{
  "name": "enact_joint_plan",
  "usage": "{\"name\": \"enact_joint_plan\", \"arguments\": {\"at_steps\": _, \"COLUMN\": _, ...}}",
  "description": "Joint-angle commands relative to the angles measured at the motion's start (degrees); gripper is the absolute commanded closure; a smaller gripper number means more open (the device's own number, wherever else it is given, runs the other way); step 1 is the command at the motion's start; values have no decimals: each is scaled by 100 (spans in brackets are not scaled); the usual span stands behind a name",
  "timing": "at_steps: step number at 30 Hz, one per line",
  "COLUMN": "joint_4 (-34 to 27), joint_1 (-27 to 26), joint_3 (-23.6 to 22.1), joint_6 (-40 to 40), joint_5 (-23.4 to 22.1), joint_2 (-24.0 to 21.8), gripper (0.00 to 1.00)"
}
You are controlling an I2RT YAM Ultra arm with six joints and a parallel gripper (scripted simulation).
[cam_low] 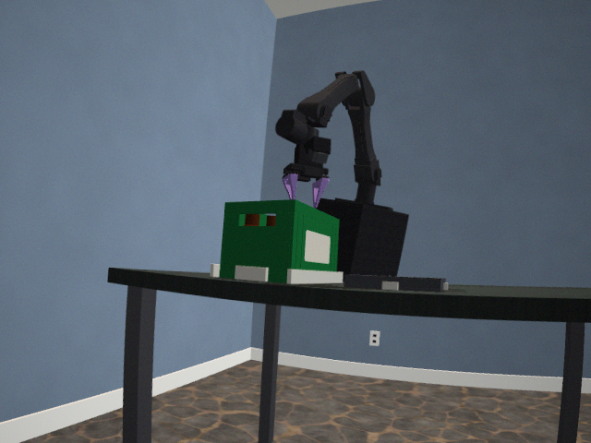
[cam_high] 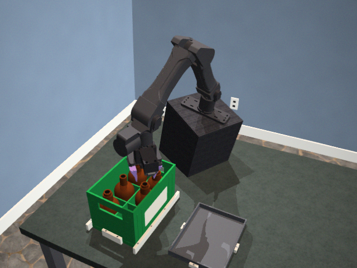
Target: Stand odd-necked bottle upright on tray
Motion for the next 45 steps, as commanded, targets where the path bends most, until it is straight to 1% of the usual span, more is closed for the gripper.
{"name": "enact_joint_plan", "arguments": {"at_steps": 1, "joint_4": 185, "joint_1": -7, "joint_3": -157, "joint_6": 53, "joint_5": -17, "joint_2": 3, "gripper": 39}}
{"name": "enact_joint_plan", "arguments": {"at_steps": 5, "joint_4": 198, "joint_1": 0, "joint_3": -165, "joint_6": 55, "joint_5": -16, "joint_2": 45, "gripper": 39}}
{"name": "enact_joint_plan", "arguments": {"at_steps": 6, "joint_4": 206, "joint_1": 3, "joint_3": -159, "joint_6": 48, "joint_5": -17, "joint_2": -75, "gripper": 39}}
{"name": "enact_joint_plan", "arguments": {"at_steps": 45, "joint_4": 222, "joint_1": 11, "joint_3": -120, "joint_6": 51, "joint_5": -17, "joint_2": -44, "gripper": 39}}
